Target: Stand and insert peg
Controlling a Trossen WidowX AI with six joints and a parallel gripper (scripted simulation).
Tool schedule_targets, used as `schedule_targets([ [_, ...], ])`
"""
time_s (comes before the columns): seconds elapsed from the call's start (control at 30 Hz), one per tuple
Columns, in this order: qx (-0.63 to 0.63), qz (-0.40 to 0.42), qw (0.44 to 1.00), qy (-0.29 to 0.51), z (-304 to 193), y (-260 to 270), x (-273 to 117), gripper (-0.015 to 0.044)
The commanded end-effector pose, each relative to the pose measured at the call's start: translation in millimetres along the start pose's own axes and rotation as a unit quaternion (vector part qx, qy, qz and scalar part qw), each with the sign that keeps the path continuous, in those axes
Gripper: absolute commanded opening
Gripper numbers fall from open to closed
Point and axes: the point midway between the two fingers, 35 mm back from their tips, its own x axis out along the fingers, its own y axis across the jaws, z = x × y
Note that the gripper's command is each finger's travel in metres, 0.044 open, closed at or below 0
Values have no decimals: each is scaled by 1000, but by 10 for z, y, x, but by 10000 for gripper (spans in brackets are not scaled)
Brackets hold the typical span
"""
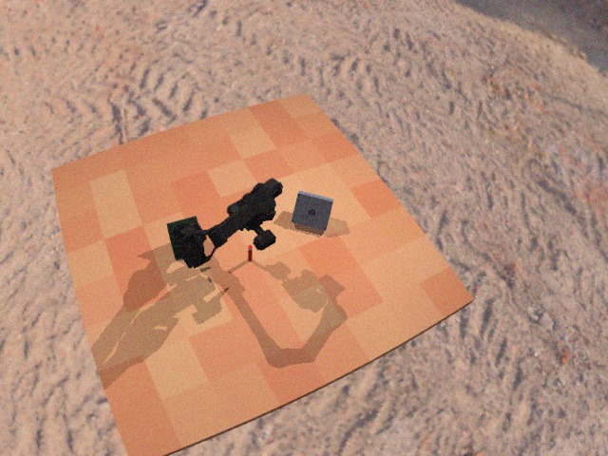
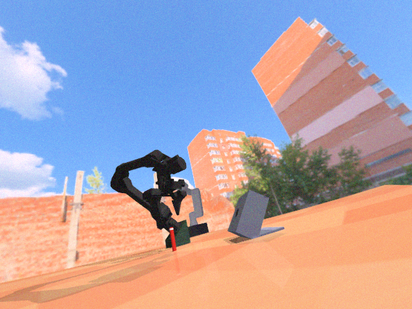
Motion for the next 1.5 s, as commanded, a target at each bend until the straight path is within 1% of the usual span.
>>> schedule_targets([
  [0.0, 38, -3, 999, 1, -1, -7, 5, 440],
  [0.37, 178, -3, 984, 0, -1, -7, 23, 440],
  [0.73, 314, -3, 949, 0, 0, -7, 41, 440],
  [1.1, 444, -3, 896, -1, 0, -8, 59, 440],
  [1.47, 565, -3, 825, -1, 0, -8, 77, 440],
])
